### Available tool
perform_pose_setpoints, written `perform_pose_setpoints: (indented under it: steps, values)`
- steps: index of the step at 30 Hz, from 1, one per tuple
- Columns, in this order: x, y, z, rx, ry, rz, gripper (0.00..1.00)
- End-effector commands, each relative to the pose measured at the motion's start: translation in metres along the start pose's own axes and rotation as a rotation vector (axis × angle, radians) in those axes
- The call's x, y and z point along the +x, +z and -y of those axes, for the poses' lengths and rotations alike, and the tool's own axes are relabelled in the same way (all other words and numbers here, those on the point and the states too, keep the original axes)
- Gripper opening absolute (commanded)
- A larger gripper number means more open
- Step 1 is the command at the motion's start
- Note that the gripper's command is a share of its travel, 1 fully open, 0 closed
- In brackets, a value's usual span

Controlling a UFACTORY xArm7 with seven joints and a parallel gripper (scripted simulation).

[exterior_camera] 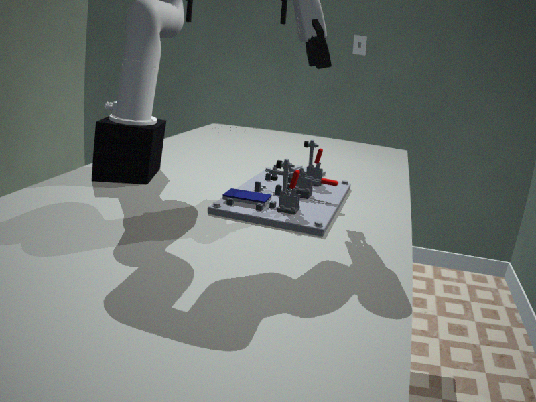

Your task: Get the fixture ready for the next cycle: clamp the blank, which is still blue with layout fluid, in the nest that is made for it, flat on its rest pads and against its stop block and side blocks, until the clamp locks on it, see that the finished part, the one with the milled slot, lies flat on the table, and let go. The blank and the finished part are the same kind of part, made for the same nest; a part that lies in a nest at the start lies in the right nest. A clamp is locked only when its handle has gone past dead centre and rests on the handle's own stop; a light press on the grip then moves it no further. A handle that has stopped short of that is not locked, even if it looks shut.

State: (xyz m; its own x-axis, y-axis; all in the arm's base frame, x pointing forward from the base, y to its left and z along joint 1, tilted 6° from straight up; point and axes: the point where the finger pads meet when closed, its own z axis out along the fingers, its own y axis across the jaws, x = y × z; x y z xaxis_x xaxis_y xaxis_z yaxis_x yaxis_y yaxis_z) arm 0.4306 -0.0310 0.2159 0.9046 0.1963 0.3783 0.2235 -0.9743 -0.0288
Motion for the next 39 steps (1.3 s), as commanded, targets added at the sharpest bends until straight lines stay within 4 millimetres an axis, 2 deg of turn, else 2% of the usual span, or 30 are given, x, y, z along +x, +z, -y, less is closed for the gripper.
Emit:
perform_pose_setpoints:
  steps: [1, 2, 3, 5, 6, 7, 8, 11, 14, 15, 17, 20, 30, 31, 39]
  values:
    - [-0.029, 0.014, -0.027, -0.025, 0.083, 0.057, 1.0]
    - [-0.029, 0.014, -0.027, -0.025, 0.083, 0.057, 1.0]
    - [-0.052, 0.024, -0.045, -0.041, 0.146, 0.101, 1.0]
    - [-0.052, 0.024, -0.045, -0.041, 0.146, 0.101, 1.0]
    - [-0.074, 0.032, -0.06, -0.054, 0.201, 0.14, 1.0]
    - [-0.074, 0.032, -0.06, -0.054, 0.201, 0.14, 1.0]
    - [-0.094, 0.038, -0.071, -0.065, 0.249, 0.173, 1.0]
    - [-0.094, 0.038, -0.071, -0.065, 0.249, 0.173, 1.0]
    - [-0.136, 0.05, -0.091, -0.083, 0.347, 0.241, 1.0]
    - [-0.136, 0.05, -0.091, -0.083, 0.347, 0.241, 1.0]
    - [-0.15, 0.053, -0.096, -0.089, 0.38, 0.264, 1.0]
    - [-0.156, 0.054, -0.098, -0.091, 0.394, 0.274, 1.0]
    - [-0.156, 0.054, -0.098, -0.091, 0.395, 0.274, 1.0]
    - [-0.156, 0.054, -0.098, -0.091, 0.395, 0.274, 0.47]
    - [-0.156, 0.054, -0.098, -0.091, 0.395, 0.274, 0.47]
